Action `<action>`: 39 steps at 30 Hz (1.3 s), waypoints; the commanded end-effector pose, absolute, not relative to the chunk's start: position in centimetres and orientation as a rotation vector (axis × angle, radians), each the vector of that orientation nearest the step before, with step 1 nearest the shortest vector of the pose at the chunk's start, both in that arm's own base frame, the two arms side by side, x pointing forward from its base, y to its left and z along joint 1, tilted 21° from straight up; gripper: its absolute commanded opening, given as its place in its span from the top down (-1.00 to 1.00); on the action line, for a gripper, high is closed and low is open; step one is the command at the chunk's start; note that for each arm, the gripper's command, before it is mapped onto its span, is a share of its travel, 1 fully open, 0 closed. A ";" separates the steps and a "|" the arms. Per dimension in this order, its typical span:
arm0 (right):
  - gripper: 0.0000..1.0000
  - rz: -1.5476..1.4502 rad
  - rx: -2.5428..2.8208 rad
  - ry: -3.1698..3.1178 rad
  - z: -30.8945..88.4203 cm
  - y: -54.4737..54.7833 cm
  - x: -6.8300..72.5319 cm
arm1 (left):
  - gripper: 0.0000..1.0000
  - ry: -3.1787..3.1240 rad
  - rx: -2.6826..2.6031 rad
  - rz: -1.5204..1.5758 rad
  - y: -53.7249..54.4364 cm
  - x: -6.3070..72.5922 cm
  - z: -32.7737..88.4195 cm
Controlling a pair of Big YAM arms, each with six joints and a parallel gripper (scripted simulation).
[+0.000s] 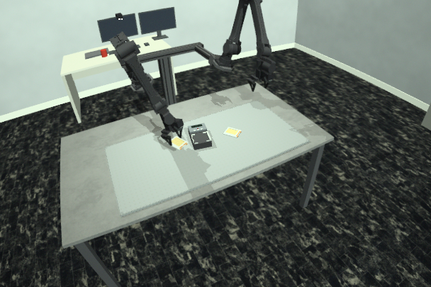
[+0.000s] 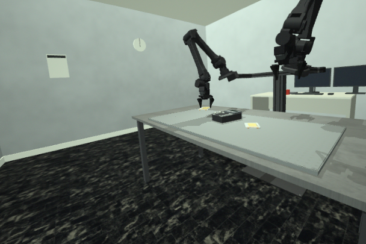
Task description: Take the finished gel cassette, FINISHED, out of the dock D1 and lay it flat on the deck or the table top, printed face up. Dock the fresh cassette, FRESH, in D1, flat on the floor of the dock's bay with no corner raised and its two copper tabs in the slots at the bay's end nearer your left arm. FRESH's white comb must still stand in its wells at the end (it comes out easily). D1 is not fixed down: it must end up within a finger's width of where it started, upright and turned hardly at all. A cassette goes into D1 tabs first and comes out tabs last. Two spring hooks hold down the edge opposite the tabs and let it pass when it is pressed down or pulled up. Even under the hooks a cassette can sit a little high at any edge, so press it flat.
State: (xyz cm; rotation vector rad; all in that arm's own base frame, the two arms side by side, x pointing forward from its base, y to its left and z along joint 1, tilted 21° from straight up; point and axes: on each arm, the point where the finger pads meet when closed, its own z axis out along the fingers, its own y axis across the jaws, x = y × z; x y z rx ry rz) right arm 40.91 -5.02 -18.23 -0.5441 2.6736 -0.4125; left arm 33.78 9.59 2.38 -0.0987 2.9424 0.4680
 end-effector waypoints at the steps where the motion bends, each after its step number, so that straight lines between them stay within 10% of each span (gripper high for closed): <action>1: 1.00 -0.421 -0.322 2.651 -17.1 -6.9 41.2 | -1.00 2.921 -0.092 0.466 9.7 34.8 3.5; 39: 1.00 -0.465 0.346 2.506 -14.7 -18.2 36.9 | -1.00 2.921 -0.092 0.466 9.7 34.8 3.5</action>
